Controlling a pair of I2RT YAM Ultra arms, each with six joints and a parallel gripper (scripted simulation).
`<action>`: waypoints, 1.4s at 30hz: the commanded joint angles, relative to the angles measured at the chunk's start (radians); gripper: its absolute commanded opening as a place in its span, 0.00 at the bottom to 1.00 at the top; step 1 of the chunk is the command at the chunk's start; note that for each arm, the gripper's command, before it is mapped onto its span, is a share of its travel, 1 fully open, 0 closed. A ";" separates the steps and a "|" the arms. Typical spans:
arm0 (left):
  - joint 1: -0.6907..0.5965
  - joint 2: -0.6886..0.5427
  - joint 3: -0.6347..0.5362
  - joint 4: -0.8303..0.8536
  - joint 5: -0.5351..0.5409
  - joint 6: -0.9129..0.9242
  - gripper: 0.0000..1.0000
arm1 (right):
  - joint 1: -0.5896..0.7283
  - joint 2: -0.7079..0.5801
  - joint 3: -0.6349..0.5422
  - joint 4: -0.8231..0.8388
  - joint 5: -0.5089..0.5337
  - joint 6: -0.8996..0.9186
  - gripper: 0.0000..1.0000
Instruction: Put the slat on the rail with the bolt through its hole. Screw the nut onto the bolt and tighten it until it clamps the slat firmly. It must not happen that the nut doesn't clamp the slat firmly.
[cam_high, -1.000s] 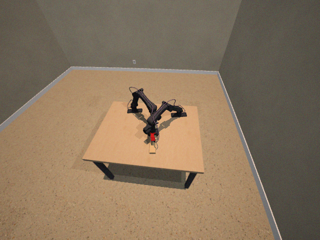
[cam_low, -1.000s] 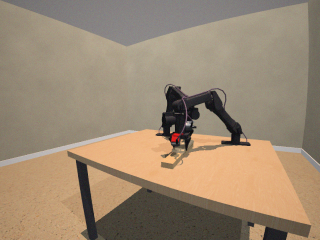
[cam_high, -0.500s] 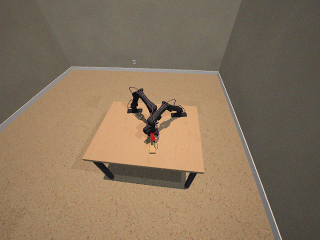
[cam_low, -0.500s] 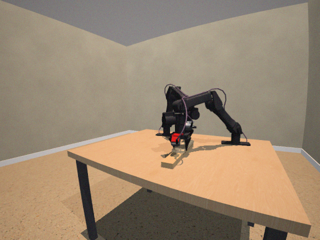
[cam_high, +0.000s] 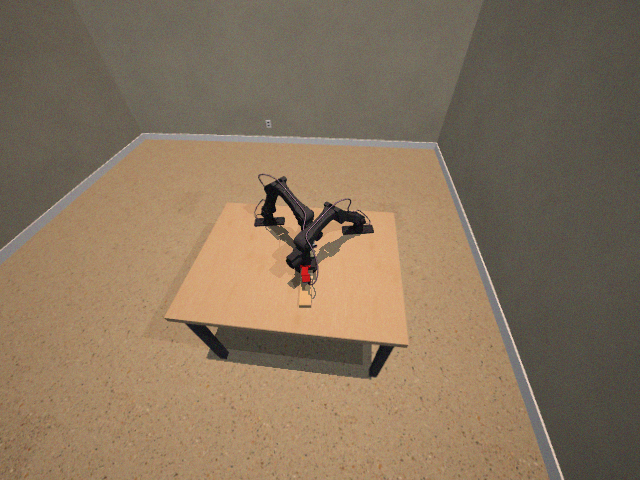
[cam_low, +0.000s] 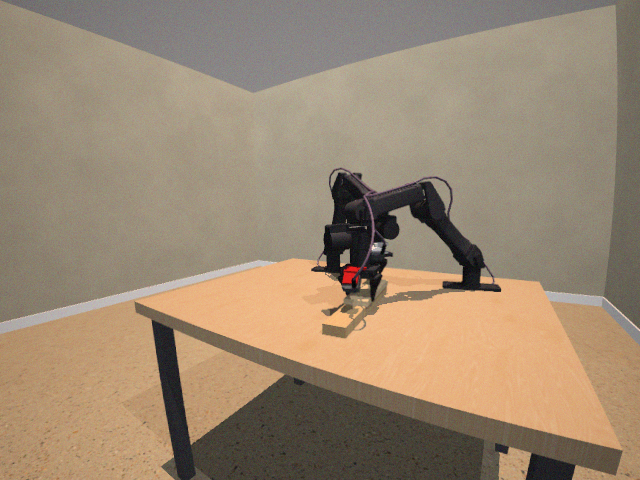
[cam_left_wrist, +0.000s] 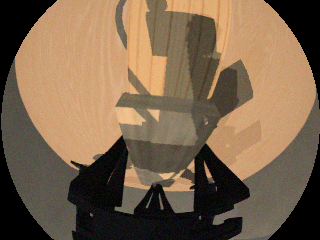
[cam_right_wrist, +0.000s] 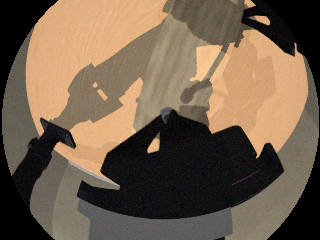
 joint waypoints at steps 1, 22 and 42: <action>0.000 -0.010 0.004 0.000 0.000 0.000 0.72 | 0.000 -0.007 0.004 0.001 0.000 0.000 0.11; 0.000 -0.010 0.004 0.000 0.000 0.000 0.72 | 0.000 -0.007 0.004 0.001 0.000 0.000 0.11; 0.000 -0.010 0.004 0.000 0.000 0.000 0.72 | 0.000 -0.007 0.004 0.001 0.000 0.000 0.45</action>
